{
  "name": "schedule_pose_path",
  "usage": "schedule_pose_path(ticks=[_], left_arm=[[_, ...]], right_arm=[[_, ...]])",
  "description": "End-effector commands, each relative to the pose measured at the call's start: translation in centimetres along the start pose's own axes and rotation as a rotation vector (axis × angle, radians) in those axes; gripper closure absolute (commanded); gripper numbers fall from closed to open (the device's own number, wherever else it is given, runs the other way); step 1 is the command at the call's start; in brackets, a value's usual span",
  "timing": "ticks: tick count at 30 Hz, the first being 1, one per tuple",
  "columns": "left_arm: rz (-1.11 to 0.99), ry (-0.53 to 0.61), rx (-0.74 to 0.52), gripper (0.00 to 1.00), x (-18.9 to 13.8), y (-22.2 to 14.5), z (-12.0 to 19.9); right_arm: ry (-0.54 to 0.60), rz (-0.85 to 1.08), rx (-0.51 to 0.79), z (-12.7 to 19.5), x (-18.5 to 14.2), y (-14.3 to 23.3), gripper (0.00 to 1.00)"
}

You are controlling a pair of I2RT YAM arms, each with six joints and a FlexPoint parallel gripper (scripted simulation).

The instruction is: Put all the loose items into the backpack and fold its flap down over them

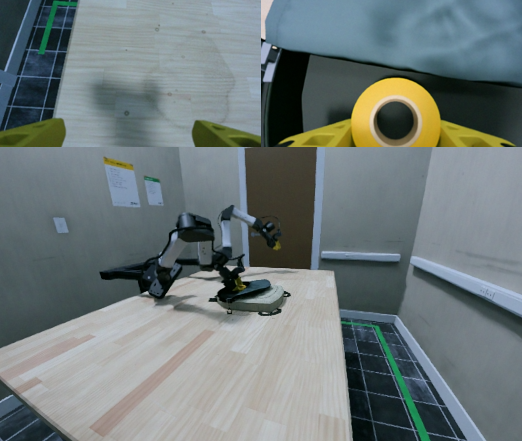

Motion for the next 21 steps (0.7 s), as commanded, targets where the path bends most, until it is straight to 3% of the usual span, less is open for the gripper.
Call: schedule_pose_path(ticks=[1,21], left_arm=[[-0.005,-0.016,0.006,0.1,0.43,0.09,0.35],[-0.005,-0.016,0.006,0.1,0.43,0.09,0.35]], right_arm=[[0.038,0.03,0.004,-0.42,-1.31,-0.01,0.55],[0.028,0.004,-0.015,-0.14,-0.89,-0.93,0.55]])
Point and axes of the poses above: on each arm, the point where the finger pads meet when closed, its own z axis back along the fingers, its own y axis across the jaws, x = y × z, the point moved 6 cm from there along z, back along the fingers, and after that the axes turned 10 degrees about z, right-handed, at the moved point
